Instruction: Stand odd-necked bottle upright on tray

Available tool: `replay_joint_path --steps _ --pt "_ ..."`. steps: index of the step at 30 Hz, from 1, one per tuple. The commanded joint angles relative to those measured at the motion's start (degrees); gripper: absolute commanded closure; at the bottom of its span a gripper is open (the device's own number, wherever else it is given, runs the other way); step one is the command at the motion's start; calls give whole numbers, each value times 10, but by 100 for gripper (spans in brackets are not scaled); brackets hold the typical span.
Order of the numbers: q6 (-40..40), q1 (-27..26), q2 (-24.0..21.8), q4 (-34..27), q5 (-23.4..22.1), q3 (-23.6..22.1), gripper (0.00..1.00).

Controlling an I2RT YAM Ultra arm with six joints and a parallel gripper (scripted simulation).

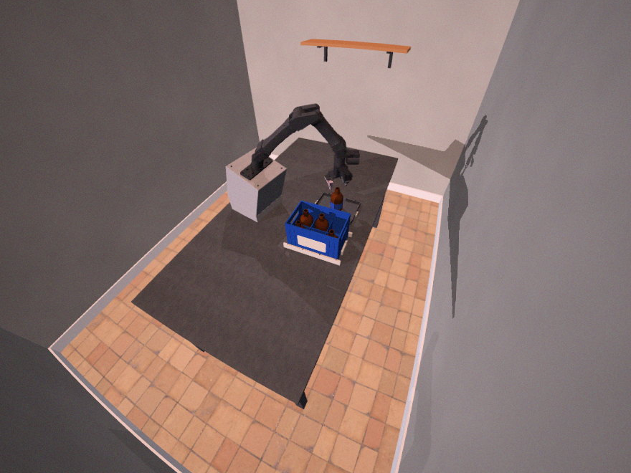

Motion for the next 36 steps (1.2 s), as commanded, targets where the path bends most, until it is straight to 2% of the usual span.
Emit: replay_joint_path --steps 1,19,36 --pt "5 12 -33 -28 6 16 0" --pt "14 21 -77 -88 8 30 0" --pt "14 23 -84 -101 9 35 0"
